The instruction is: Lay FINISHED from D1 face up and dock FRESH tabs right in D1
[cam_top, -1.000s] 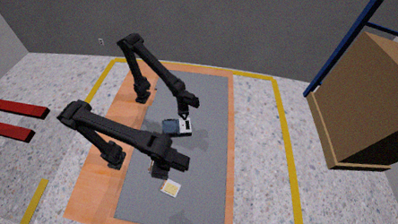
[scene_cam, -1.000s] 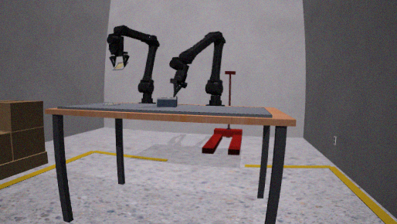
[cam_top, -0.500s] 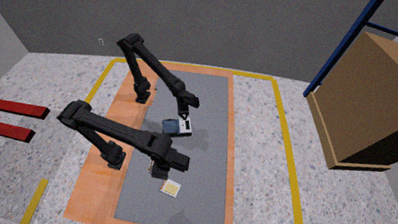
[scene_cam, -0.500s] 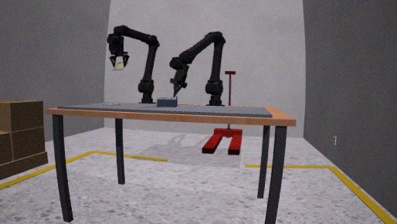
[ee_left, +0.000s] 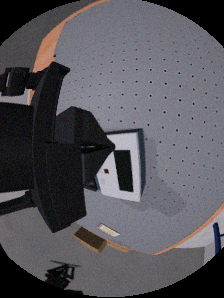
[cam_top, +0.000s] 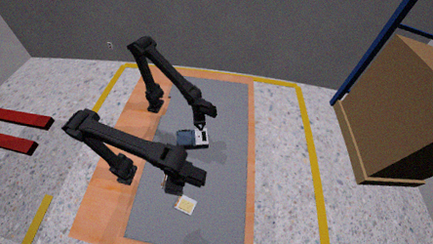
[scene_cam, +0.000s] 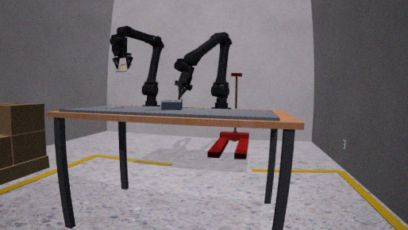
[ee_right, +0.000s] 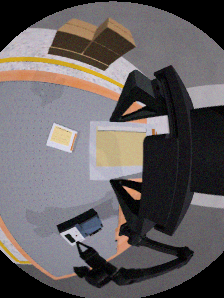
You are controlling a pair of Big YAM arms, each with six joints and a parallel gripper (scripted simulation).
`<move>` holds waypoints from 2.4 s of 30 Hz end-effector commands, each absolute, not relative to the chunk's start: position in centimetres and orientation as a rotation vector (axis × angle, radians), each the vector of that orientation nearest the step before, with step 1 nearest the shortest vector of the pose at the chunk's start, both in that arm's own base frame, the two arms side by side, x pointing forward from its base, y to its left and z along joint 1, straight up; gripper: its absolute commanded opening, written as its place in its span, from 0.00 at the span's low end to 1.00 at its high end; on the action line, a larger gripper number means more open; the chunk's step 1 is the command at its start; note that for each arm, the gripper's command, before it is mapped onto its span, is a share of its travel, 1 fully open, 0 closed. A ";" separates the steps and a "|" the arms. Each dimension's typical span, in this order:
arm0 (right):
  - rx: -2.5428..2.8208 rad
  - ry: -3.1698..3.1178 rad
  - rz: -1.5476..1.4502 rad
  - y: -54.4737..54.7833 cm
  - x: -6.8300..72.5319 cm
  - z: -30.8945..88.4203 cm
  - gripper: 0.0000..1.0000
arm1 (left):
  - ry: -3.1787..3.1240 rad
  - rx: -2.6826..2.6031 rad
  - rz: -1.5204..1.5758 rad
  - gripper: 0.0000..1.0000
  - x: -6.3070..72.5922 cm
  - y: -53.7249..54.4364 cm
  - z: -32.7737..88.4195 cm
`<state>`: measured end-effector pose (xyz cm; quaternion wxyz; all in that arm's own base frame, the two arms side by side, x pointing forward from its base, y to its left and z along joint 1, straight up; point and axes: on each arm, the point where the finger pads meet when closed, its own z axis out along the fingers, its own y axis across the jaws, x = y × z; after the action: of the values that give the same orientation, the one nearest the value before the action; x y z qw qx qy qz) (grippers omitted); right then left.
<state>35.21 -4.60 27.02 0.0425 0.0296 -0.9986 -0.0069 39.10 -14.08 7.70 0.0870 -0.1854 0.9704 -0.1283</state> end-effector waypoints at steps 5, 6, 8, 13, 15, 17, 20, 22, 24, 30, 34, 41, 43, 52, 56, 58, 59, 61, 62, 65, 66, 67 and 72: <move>0.155 -3.103 -0.029 -4.5 36.2 29.0 0.00 | 3.025 -0.592 -0.272 0.00 36.0 -12.6 1.7; 0.155 -3.103 -0.029 -4.5 36.2 29.0 0.00 | 3.025 -0.592 -0.272 0.00 36.0 -12.6 1.7; 0.205 -3.102 -0.042 -4.1 36.3 28.8 0.00 | 3.025 -0.592 -0.272 0.00 36.0 -12.6 1.7; 0.454 -3.084 -0.111 -1.9 37.0 27.8 0.00 | 3.025 -0.592 -0.272 0.00 36.0 -12.6 1.7; 0.549 -3.072 -0.137 -1.0 37.3 27.4 0.00 | 3.025 -0.592 -0.272 0.00 36.0 -12.6 1.7; 0.649 -3.064 -0.162 -0.1 37.5 27.0 0.00 | 3.025 -0.592 -0.272 0.00 36.0 -12.6 1.7; 0.782 -3.048 -0.196 1.2 37.8 26.5 0.00 | 3.025 -0.592 -0.272 0.00 36.0 -12.6 1.7; 0.782 -3.048 -0.196 2.1 38.0 26.1 0.00 | 3.025 -0.592 -0.272 0.00 36.0 -12.6 1.7; 0.782 -3.048 -0.196 2.1 38.0 26.1 0.00 | 3.025 -0.592 -0.272 0.00 36.0 -12.6 1.7; 1.016 -3.006 -0.255 4.9 38.2 24.9 0.00 | 3.025 -0.592 -0.272 0.00 36.0 -12.6 1.7; 1.113 -2.971 -0.260 6.3 38.3 24.1 0.00 | 3.025 -0.592 -0.272 0.00 36.0 -12.6 1.7; 1.113 -2.971 -0.260 7.7 38.3 23.2 0.00 | 3.025 -0.592 -0.272 0.00 36.0 -12.6 1.7; 1.113 -2.971 -0.260 8.2 38.3 22.8 0.00 | 3.025 -0.592 -0.272 0.00 36.0 -12.6 1.7; 1.011 -3.000 -0.259 9.7 38.1 21.4 0.00 | 3.025 -0.592 -0.272 0.00 36.0 -12.6 1.7; 1.007 -3.001 -0.259 9.0 37.8 21.2 0.00 | 3.025 -0.592 -0.272 0.00 36.0 -12.6 1.7; 1.007 -3.001 -0.259 9.0 37.8 21.2 0.00 | 3.025 -0.592 -0.272 0.00 36.0 -12.6 1.7; 1.007 -3.001 -0.259 8.9 37.7 21.2 0.00 | 3.025 -0.592 -0.272 0.00 36.0 -12.6 1.7; 1.007 -3.001 -0.259 8.5 37.5 21.1 0.00 | 3.025 -0.592 -0.272 0.00 36.0 -12.6 1.7; 1.007 -3.001 -0.259 8.5 37.5 21.1 0.00 | 3.025 -0.592 -0.272 0.00 36.0 -12.6 1.7; 1.007 -3.001 -0.259 8.5 37.5 21.1 0.00 | 3.025 -0.592 -0.272 0.00 36.0 -12.6 1.7; 1.007 -3.001 -0.259 8.5 37.5 21.1 0.00 | 3.025 -0.592 -0.272 0.00 36.0 -12.6 1.7; 1.007 -3.001 -0.259 8.5 37.5 21.1 0.00 | 3.025 -0.592 -0.272 0.00 36.0 -12.6 1.7; 0.987 -3.032 -0.251 7.9 37.5 21.6 0.00 | 3.025 -0.592 -0.272 0.00 36.0 -12.6 1.7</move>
<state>37.21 8.75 20.84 -0.0135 0.3244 -0.9422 -0.0823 39.10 -14.08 7.70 0.0870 -0.1854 0.9704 -0.1283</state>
